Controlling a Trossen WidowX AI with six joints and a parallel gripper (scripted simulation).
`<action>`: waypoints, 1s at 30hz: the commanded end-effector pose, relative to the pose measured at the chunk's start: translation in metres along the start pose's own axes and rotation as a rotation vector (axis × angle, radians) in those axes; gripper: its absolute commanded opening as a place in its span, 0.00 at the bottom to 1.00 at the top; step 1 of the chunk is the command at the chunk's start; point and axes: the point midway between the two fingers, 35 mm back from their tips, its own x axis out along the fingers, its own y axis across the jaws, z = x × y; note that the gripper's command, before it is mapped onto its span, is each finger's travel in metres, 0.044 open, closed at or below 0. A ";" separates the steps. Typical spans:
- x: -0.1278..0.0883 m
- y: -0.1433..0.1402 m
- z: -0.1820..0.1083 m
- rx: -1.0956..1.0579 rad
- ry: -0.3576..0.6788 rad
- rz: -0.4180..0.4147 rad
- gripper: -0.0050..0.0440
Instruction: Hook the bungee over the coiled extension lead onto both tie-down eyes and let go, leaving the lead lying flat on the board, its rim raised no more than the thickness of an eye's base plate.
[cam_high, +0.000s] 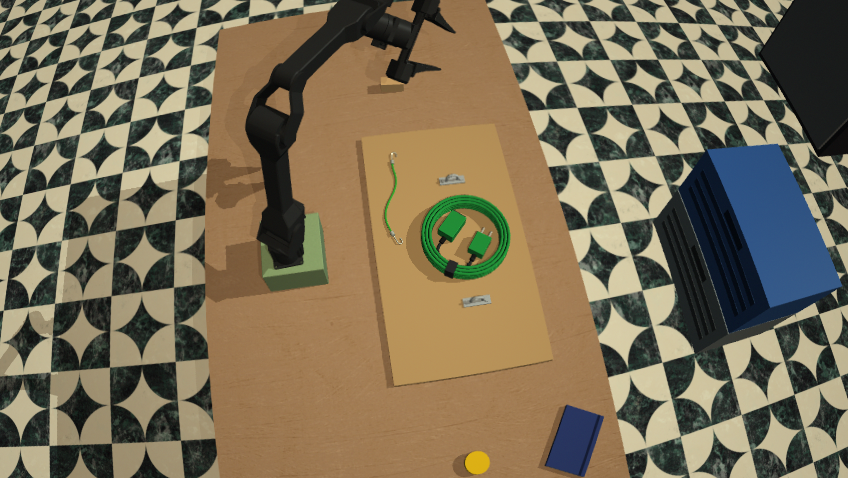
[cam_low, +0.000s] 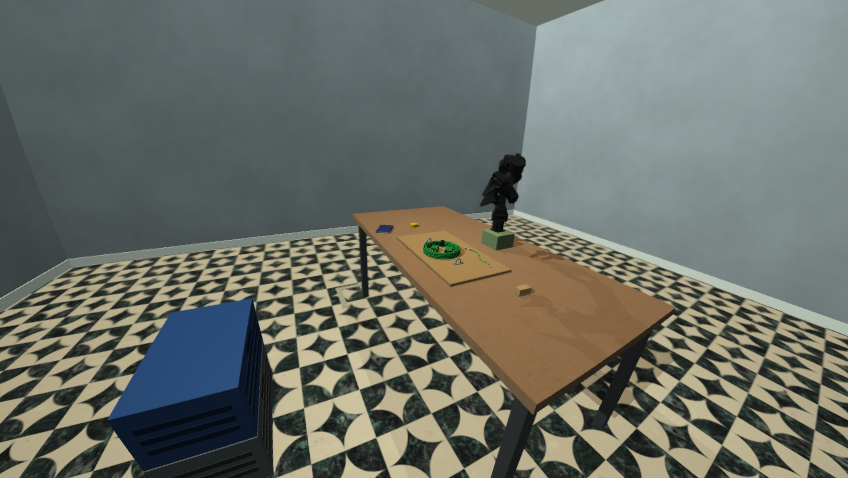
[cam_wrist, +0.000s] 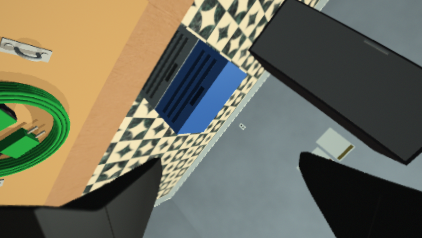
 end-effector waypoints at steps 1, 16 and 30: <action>-0.007 -0.005 -0.007 0.019 0.001 -0.020 0.92; 0.039 0.063 0.047 0.169 -0.181 0.223 0.41; 0.059 0.144 0.091 0.398 -0.306 0.557 0.41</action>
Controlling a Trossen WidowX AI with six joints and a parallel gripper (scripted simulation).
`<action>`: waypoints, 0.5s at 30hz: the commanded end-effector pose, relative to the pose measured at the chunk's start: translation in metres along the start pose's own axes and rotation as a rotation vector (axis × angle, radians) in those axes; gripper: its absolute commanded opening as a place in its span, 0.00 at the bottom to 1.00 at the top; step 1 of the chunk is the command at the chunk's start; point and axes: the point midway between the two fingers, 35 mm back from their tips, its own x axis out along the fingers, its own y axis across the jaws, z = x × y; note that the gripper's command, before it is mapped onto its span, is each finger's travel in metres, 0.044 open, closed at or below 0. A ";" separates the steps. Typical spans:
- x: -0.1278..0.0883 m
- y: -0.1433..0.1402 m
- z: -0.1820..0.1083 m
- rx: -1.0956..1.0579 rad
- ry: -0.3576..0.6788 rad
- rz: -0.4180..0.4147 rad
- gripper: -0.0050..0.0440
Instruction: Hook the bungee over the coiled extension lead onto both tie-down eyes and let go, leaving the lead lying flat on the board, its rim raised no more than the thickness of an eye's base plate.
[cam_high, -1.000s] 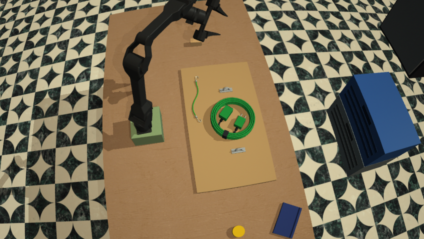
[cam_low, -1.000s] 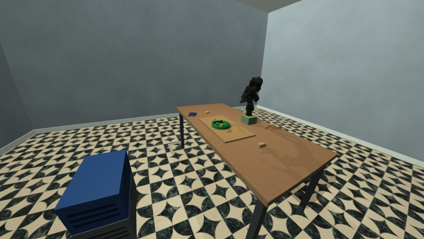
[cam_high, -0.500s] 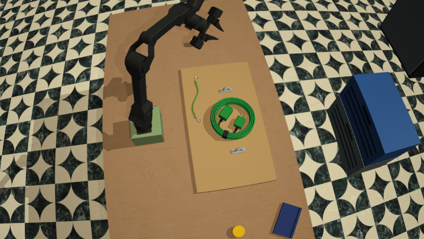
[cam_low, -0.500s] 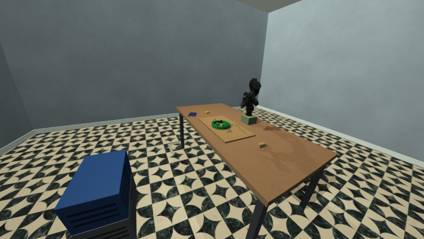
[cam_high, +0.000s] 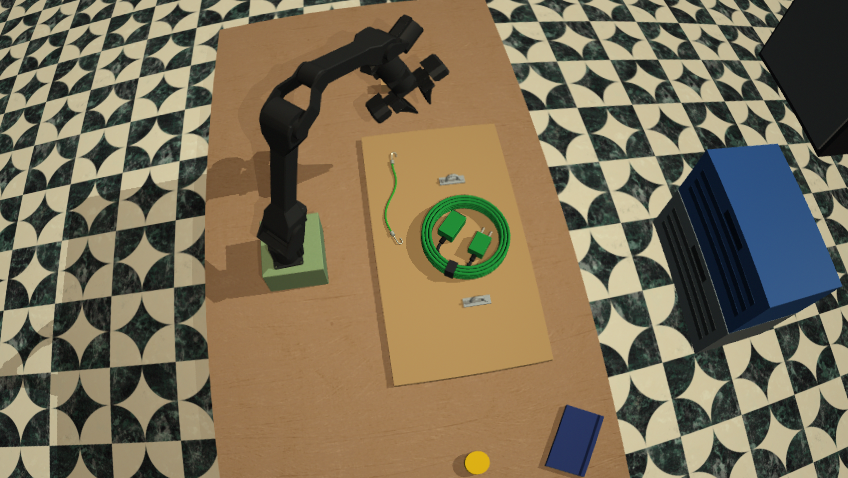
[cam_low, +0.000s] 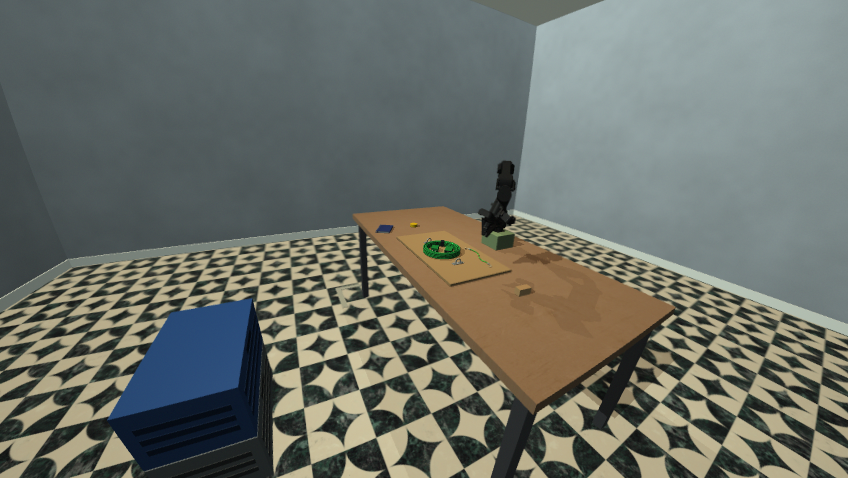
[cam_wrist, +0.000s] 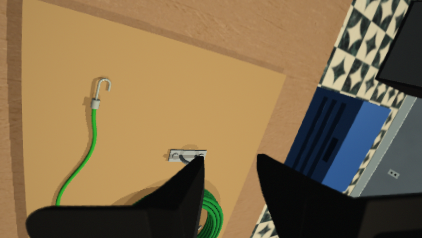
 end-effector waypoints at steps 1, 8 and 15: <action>0.020 0.024 0.001 0.096 -0.038 0.114 0.41; 0.037 0.056 0.001 0.220 -0.060 0.263 0.41; 0.052 0.095 0.001 0.383 -0.062 0.449 0.41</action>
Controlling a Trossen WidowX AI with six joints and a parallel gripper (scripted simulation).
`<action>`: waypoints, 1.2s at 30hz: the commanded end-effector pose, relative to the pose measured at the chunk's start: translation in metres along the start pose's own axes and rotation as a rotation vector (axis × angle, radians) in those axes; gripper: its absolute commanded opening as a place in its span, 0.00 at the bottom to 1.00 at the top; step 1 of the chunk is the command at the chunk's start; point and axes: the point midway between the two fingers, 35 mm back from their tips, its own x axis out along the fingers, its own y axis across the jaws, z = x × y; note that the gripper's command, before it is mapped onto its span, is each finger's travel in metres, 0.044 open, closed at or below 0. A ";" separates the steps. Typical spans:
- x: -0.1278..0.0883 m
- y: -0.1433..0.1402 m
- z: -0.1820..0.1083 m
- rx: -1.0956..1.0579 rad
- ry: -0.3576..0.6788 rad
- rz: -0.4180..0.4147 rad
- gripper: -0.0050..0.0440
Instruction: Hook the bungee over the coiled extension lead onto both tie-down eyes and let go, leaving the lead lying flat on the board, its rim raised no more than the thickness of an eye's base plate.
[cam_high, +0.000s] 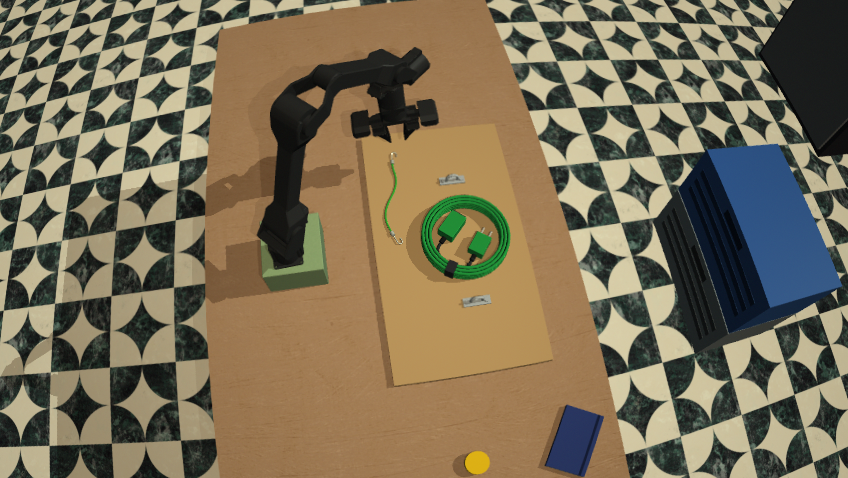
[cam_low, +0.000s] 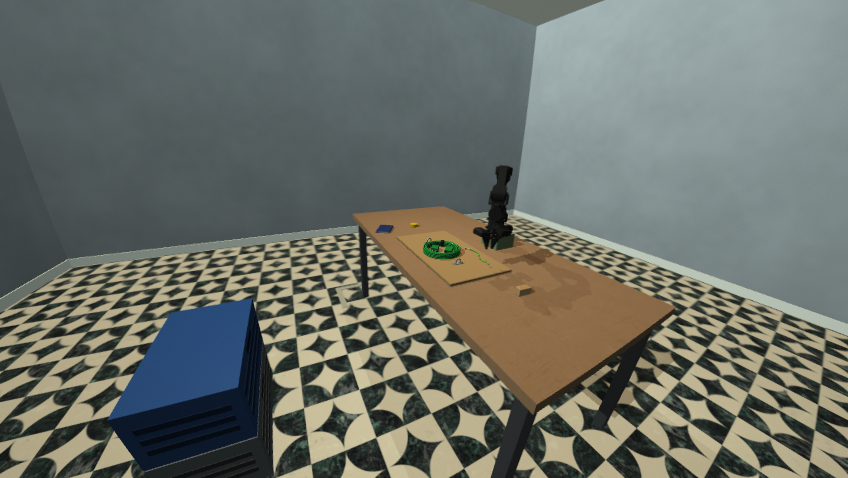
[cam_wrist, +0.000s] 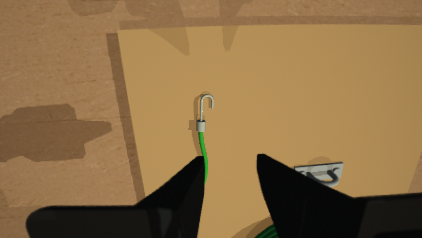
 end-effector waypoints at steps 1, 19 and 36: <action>0.013 0.012 -0.005 0.083 -0.009 0.082 0.41; 0.042 0.015 -0.004 0.088 -0.009 0.088 0.41; 0.076 0.019 -0.005 0.088 -0.009 0.088 0.41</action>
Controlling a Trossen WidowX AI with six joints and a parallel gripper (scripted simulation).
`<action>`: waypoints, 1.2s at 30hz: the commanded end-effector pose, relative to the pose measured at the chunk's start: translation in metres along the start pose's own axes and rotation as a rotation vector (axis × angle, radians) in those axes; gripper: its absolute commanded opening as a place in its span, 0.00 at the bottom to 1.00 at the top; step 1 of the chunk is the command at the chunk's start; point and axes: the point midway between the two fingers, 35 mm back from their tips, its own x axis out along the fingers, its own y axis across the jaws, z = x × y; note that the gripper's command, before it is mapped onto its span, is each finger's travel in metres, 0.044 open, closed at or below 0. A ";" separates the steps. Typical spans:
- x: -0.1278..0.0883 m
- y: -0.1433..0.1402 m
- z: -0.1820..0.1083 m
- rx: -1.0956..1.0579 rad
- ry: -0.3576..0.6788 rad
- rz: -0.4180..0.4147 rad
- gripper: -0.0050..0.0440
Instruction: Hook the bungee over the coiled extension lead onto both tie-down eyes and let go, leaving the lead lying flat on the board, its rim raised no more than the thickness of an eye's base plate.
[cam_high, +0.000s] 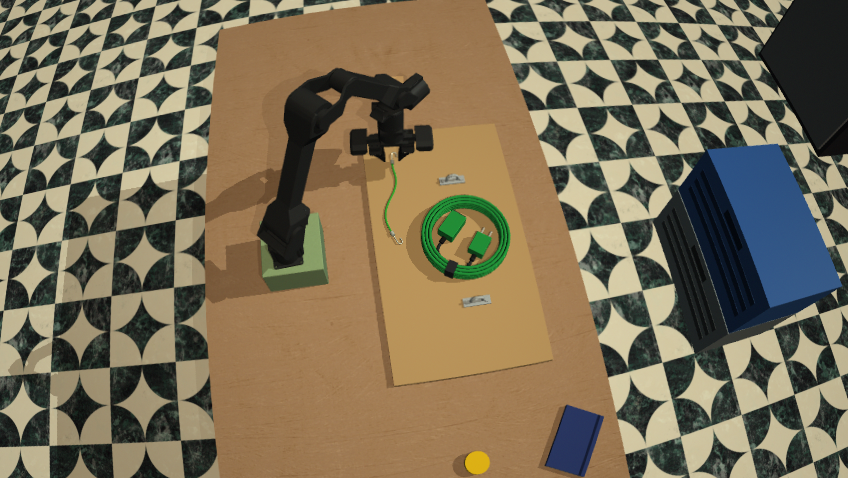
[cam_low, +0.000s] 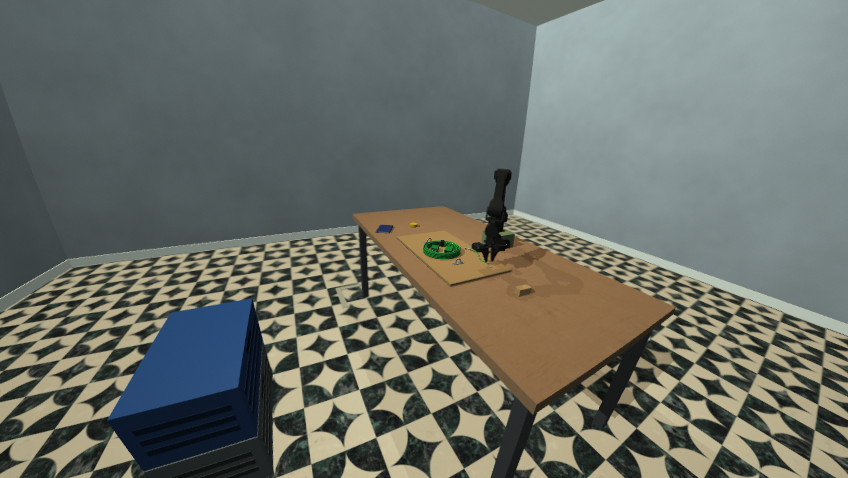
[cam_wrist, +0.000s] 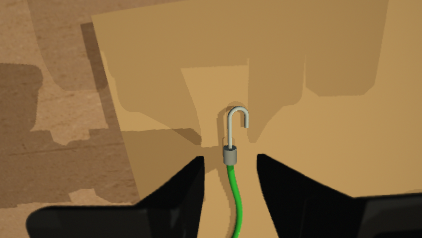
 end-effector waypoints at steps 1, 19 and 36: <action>0.007 -0.001 0.000 0.007 -0.005 0.001 0.41; 0.005 -0.004 0.004 0.003 -0.020 -0.016 0.41; 0.012 -0.002 0.001 0.003 -0.006 -0.003 0.41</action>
